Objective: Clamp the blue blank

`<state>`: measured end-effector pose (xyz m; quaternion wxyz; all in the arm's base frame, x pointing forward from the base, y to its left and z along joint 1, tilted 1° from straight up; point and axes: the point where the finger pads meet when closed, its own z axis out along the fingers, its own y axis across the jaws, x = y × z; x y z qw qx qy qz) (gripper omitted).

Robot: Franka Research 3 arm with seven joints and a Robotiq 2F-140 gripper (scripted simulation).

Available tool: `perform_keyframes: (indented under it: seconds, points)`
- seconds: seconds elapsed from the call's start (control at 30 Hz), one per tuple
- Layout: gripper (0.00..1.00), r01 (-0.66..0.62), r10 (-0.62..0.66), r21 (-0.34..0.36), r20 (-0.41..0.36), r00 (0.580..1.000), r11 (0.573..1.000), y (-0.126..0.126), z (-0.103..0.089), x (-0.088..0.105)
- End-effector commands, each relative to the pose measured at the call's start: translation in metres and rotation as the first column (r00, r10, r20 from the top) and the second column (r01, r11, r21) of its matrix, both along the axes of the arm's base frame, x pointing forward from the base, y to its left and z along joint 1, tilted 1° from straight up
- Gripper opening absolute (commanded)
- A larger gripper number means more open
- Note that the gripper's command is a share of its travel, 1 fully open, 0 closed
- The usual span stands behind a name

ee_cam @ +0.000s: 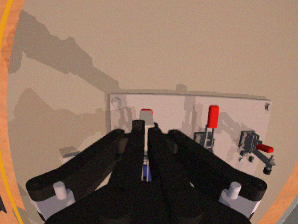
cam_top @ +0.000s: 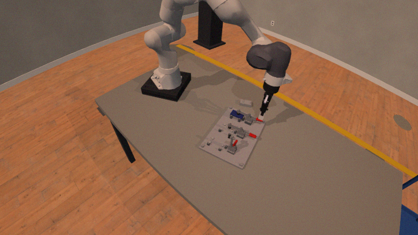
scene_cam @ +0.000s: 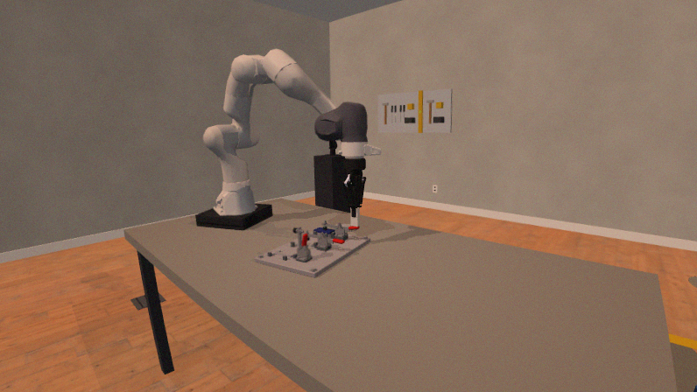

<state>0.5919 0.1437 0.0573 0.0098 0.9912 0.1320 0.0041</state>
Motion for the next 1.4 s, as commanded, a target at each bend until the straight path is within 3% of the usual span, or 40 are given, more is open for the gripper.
perform_keyframes:
  seconds: [0.0, 1.37]
  points:
    - [0.0, -0.001, 0.001, -0.003, 0.001, 1.0, 1.0, -0.0005, -0.0012, -0.0001]
    - [0.0, -0.001, 0.001, -0.003, 0.001, 1.0, 1.0, -0.0005, -0.0052, -0.0001]
